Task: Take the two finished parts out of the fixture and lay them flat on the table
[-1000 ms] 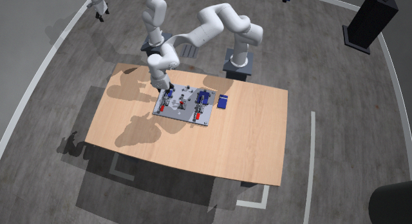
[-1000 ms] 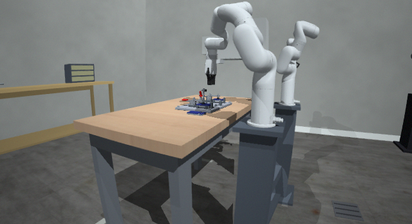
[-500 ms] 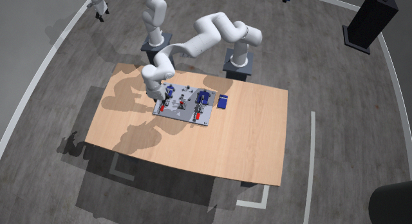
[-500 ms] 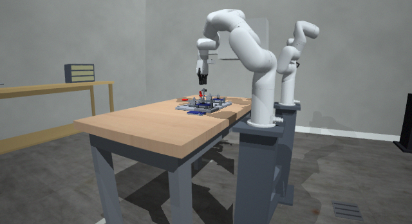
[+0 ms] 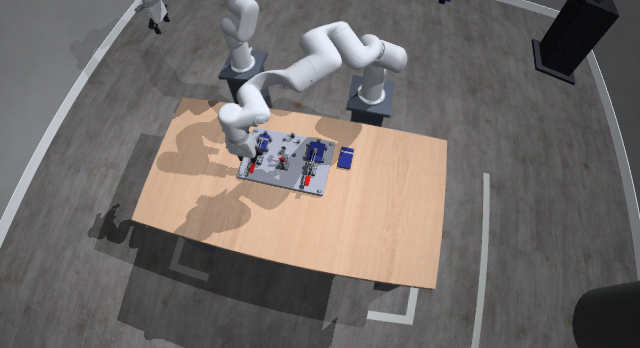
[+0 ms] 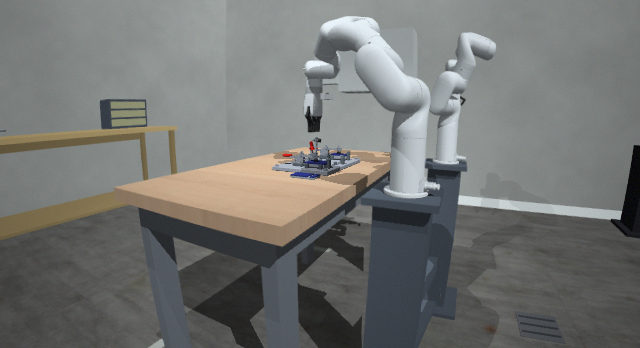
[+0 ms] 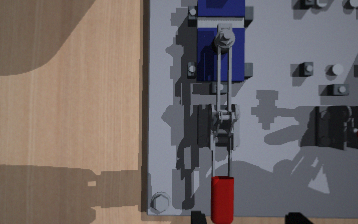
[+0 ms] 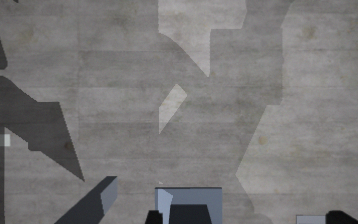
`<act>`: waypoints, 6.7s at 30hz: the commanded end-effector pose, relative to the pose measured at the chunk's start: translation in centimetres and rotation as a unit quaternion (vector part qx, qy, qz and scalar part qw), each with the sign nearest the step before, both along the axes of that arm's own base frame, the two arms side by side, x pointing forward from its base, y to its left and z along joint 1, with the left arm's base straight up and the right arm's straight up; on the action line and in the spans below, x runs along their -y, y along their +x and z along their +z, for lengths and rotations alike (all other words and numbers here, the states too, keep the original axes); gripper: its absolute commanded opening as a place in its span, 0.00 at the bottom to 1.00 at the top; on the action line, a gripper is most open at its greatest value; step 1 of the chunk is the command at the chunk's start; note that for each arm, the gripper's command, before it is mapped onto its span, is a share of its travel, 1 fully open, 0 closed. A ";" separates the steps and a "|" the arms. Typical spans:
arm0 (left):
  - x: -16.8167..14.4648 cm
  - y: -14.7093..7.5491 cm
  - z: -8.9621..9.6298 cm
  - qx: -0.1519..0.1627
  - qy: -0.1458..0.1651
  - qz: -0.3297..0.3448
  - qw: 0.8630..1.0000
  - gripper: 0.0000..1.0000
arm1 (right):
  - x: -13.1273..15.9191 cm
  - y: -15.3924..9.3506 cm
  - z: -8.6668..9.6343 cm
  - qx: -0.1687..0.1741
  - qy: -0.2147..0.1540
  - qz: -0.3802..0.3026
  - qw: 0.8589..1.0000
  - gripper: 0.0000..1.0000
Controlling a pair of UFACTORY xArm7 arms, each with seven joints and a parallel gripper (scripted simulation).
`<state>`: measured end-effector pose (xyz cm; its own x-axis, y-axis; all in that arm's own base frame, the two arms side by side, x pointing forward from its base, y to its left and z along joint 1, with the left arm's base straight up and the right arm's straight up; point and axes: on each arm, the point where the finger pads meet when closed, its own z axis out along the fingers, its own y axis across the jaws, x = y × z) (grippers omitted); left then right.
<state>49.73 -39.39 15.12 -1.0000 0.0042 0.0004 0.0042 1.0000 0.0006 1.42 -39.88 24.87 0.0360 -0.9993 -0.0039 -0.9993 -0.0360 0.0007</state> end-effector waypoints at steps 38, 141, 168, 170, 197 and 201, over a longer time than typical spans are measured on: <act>0.1 0.1 -6.2 0.002 -0.002 0.000 1.000 0.48 | 0.1 0.0 0.1 0.000 -0.002 0.000 1.000 1.00; 0.1 0.0 -8.8 0.002 -0.002 0.000 1.000 0.00 | 0.1 0.0 0.1 0.000 -0.002 0.000 1.000 1.00; 0.1 -0.7 -7.6 0.002 -0.002 0.000 1.000 0.00 | 0.1 0.0 0.1 0.000 -0.002 0.000 1.000 1.00; 0.1 -0.8 -7.4 0.002 -0.002 0.000 1.000 0.00 | 0.1 0.0 0.1 0.000 -0.002 0.000 1.000 1.00; 0.1 -2.4 -6.2 0.002 -0.002 0.000 1.000 0.00 | 0.1 0.0 0.1 0.000 -0.002 0.000 1.000 1.00; 0.1 -2.7 -6.1 0.002 -0.002 0.000 1.000 0.00 | 0.1 0.0 0.1 0.000 -0.002 0.000 1.000 1.00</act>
<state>47.34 -39.39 8.74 -1.0000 0.0032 -0.0018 0.0032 1.0000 -0.0007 1.42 -39.88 24.87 0.0360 -0.9993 -0.0039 -0.9993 -0.0360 0.0007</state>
